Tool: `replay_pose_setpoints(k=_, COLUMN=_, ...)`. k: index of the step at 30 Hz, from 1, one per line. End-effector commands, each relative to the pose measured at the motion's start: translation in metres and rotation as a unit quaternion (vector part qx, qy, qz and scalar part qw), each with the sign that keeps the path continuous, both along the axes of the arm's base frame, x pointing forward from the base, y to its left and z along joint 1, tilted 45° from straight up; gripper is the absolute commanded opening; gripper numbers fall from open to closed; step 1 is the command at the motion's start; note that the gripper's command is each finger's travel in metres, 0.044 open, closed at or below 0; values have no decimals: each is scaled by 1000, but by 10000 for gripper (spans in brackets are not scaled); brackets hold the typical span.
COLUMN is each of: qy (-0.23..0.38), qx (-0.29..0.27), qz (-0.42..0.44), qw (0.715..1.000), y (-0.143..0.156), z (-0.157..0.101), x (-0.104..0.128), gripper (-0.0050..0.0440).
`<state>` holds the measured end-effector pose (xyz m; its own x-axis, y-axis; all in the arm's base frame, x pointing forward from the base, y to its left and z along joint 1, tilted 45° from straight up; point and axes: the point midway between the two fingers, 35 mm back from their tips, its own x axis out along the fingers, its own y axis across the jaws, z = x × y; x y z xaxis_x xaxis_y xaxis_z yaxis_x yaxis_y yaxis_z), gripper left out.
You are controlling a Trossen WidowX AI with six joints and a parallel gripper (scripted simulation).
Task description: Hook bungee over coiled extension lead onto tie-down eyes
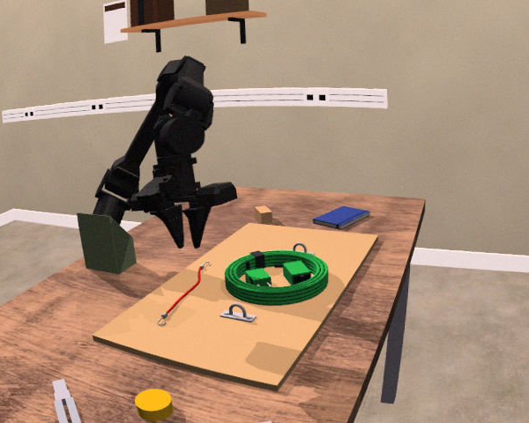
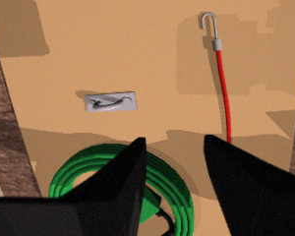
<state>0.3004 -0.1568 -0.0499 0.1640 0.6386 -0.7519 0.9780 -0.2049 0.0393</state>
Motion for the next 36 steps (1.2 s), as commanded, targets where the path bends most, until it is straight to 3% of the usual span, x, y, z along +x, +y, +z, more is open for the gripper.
replay_pose_setpoints(k=1, qy=-6, qx=-3, qz=17, qw=1000, y=-6, z=-8, x=-1, gripper=150)
replay_pose_setpoints(k=17, qy=-9, qx=24, qz=94, qw=995, y=-6, z=-60, x=-28, gripper=150)
replay_pose_setpoints(k=36, qy=-6, qx=37, qz=103, qw=994, y=16, z=-84, x=-33, gripper=150)
